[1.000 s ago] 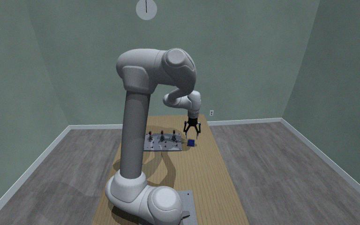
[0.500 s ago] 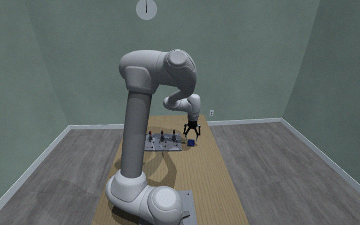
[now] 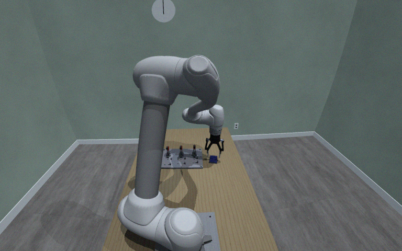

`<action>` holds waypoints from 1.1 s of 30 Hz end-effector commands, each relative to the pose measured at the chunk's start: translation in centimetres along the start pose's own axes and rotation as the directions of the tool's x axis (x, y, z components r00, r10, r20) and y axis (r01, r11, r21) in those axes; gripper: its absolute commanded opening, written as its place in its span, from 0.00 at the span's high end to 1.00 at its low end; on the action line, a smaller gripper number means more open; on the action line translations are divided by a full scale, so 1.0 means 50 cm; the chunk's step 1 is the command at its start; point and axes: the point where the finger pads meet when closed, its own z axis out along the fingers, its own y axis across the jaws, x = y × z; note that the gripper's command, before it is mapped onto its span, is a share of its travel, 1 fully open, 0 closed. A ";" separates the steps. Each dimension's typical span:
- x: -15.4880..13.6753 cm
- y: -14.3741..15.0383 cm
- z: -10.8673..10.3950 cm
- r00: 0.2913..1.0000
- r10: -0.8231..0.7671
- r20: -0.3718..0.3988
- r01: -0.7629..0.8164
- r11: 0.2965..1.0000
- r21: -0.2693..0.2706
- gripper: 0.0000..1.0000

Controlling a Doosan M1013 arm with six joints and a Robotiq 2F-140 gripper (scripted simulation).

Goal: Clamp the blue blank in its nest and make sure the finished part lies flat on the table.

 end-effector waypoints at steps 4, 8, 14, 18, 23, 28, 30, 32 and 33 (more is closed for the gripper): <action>0.000 0.000 0.004 1.000 0.000 0.000 0.000 1.000 0.000 0.42; 0.000 0.000 0.009 1.000 0.000 0.000 0.000 1.000 0.000 0.42; 0.000 0.000 0.032 1.000 0.000 0.000 0.000 1.000 0.000 0.42; 0.000 0.000 0.047 1.000 0.000 0.000 0.000 1.000 0.000 0.42; 0.000 0.000 0.058 1.000 0.000 0.000 0.000 1.000 0.000 0.42; 0.000 0.000 0.059 1.000 0.000 0.000 0.000 1.000 0.000 0.42; 0.000 0.000 0.059 1.000 0.000 0.000 0.000 1.000 0.000 0.42; 0.000 0.000 0.059 1.000 0.000 0.000 0.000 1.000 0.000 0.42; 0.000 0.000 0.059 1.000 0.000 0.000 0.000 1.000 0.000 0.42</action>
